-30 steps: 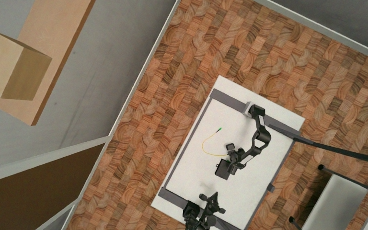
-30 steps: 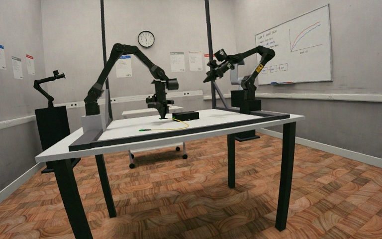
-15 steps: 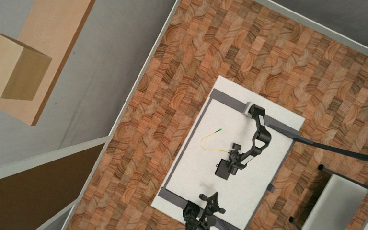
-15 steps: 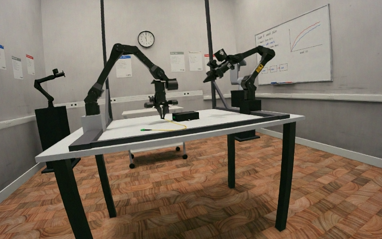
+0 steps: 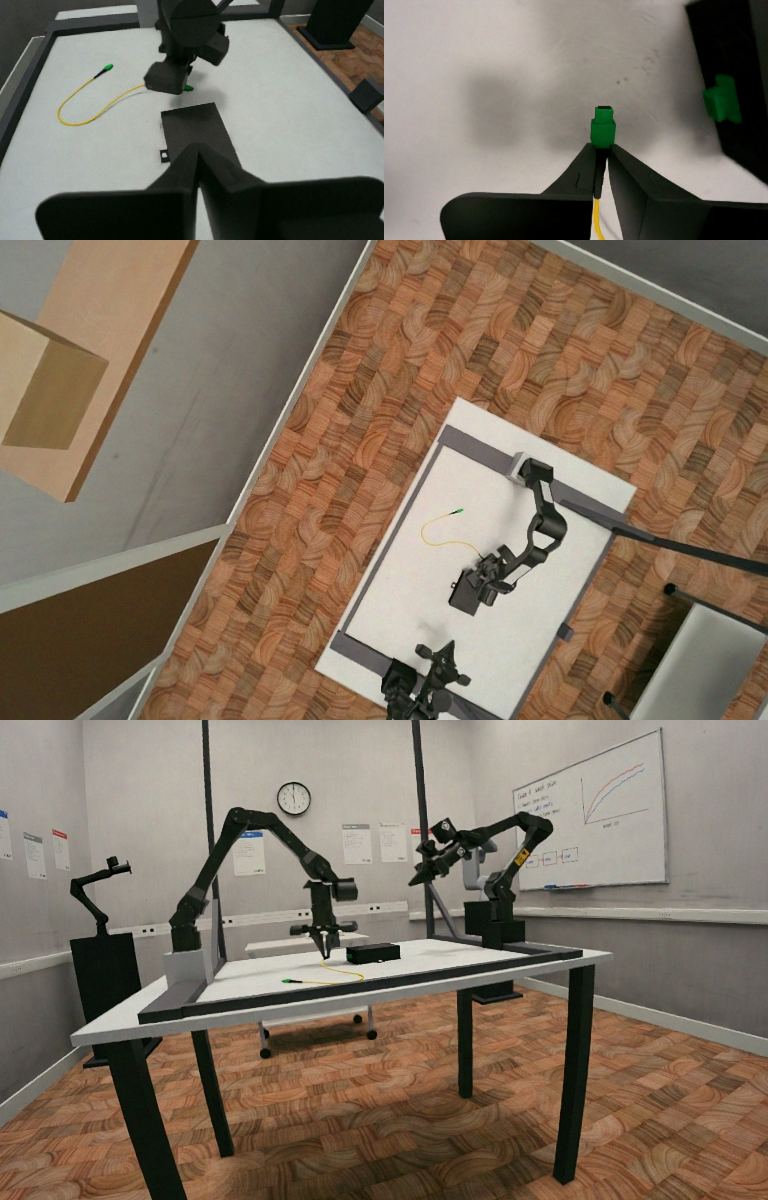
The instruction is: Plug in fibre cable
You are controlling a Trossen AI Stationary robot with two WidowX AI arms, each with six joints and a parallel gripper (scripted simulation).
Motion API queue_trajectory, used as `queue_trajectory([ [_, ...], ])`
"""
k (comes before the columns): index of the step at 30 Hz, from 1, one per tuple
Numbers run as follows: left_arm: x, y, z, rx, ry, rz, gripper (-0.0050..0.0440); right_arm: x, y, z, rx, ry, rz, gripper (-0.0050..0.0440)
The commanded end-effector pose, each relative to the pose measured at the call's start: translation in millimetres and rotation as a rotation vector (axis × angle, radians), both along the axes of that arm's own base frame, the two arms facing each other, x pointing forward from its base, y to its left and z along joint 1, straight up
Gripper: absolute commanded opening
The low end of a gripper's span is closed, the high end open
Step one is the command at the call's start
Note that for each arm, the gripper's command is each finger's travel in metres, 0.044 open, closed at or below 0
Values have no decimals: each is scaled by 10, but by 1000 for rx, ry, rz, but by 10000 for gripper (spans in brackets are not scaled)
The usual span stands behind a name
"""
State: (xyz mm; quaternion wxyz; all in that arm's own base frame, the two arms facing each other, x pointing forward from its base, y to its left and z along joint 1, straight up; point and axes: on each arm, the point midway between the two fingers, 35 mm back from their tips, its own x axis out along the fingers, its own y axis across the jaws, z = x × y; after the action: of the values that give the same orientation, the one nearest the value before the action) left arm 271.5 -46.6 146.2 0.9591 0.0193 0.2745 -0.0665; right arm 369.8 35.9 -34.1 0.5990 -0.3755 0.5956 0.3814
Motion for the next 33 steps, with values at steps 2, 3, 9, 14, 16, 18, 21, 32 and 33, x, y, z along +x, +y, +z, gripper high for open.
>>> queue_trajectory([
  [2,9,-3,49,-3,-13,1,-50,35,30,75,3,-16,-265,0],
  [3,9,-3,49,-3,-13,1,-50,35,33,75,4,-16,-310,0],
  [9,9,-3,49,-3,-13,1,-50,36,45,77,6,-13,-584,0],
  [14,9,-3,49,-3,-13,1,-50,51,31,48,1,-12,-724,0],
  [16,9,-3,49,-3,-13,1,-50,70,20,54,3,-16,-818,0],
  [18,9,-3,49,-3,-13,1,-50,83,17,57,4,-19,-888,0],
  [21,9,-3,49,-3,-13,1,-50,100,-8,52,5,-24,-985,0],
  [32,9,-3,49,-3,-13,1,-50,145,-5,50,4,-22,-1031,0],
  [33,9,-3,49,-3,-13,1,-50,144,-5,33,1,-18,-1031,0],
])
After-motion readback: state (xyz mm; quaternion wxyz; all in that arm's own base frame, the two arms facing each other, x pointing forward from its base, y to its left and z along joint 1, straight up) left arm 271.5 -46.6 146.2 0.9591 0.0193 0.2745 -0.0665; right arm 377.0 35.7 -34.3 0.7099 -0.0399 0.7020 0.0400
